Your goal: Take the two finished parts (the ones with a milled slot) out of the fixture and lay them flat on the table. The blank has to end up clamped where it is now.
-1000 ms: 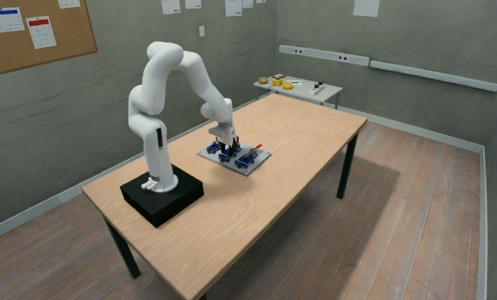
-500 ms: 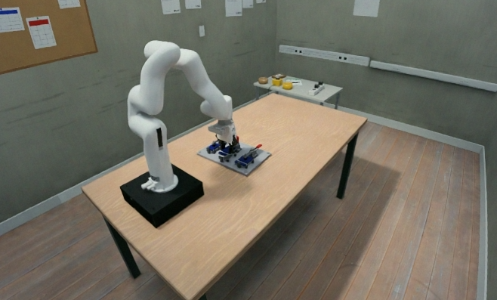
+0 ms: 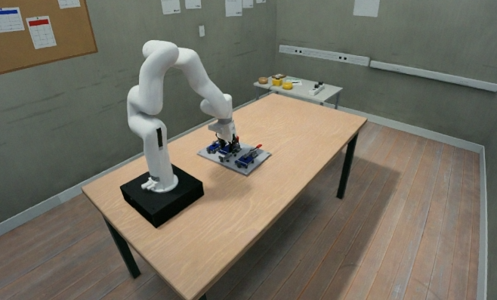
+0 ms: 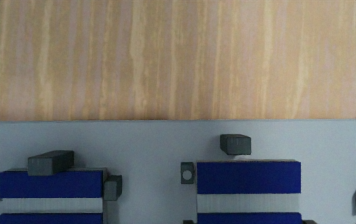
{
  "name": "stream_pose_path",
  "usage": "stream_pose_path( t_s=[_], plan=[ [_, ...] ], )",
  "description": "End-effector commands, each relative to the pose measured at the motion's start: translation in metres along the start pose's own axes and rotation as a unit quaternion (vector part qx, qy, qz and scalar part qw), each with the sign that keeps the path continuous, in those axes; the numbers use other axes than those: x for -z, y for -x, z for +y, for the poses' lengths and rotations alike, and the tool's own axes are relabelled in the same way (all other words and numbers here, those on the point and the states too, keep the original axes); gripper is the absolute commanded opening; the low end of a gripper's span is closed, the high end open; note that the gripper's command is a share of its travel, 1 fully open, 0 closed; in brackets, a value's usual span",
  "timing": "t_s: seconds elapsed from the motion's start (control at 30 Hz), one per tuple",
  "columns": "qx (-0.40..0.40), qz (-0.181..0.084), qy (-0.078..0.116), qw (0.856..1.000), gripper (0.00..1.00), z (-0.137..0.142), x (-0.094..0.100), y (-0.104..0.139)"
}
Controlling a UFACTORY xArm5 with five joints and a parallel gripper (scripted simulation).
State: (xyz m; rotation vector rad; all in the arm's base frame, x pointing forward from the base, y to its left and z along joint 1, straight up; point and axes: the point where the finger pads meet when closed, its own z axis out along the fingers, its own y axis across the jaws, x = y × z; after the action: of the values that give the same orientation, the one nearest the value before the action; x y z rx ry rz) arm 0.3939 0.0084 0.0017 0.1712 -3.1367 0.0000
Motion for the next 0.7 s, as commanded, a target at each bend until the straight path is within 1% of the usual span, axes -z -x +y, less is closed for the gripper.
stream_pose_path(
  t_s=[0.0, 0.37, 0.67],
  plan=[
    [0.0, -0.002, 0.0, 1.0, 0.0, 0.0, 0.002, 0.001],
    [0.0, -0.002, 0.0, 1.0, 0.0, 0.0, 0.004, 0.001],
    [0.0, -0.002, 0.0, 1.0, 0.0, 0.0, 0.019, -0.003]
  ],
)
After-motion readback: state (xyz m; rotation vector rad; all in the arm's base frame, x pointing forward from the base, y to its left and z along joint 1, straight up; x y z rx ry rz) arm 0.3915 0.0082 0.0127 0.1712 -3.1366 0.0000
